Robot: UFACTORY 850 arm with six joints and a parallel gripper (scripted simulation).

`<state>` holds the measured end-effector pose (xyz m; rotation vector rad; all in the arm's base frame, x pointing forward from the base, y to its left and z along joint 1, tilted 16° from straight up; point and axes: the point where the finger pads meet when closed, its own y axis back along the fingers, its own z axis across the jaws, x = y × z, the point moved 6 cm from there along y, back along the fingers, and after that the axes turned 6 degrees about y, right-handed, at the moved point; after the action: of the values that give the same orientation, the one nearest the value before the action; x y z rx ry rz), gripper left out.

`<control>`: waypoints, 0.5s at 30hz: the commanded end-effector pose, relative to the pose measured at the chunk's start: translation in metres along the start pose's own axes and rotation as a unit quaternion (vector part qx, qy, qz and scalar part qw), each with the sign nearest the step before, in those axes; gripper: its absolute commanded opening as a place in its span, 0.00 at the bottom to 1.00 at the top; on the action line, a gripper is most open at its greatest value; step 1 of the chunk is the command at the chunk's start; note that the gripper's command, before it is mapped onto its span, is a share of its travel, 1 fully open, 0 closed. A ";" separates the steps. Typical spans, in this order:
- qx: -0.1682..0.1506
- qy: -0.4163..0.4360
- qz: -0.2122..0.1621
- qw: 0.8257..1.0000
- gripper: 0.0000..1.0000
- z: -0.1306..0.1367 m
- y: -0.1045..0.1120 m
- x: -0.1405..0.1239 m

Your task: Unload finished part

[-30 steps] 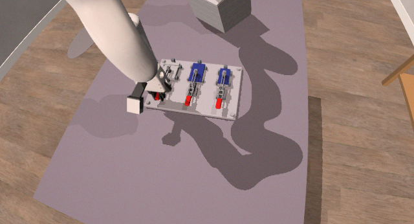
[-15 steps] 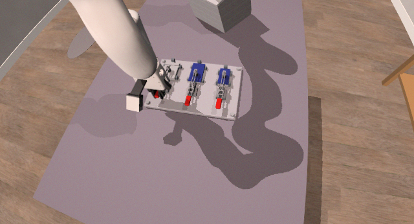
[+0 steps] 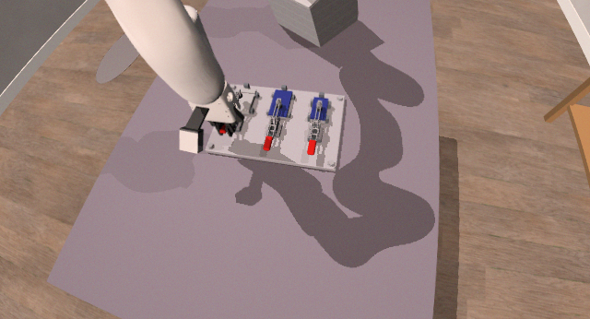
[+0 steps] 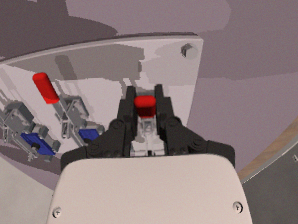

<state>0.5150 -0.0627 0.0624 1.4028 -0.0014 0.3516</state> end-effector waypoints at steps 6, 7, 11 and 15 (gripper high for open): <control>0.000 0.000 0.001 1.000 0.00 -0.001 0.006 -0.007; 0.000 0.000 0.001 1.000 0.00 -0.001 0.006 -0.008; 0.000 0.000 0.001 1.000 0.00 -0.001 0.008 -0.011; 0.000 0.000 0.001 1.000 0.00 -0.001 0.008 -0.012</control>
<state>0.5031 -0.0633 0.0670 1.4025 -0.0011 0.3513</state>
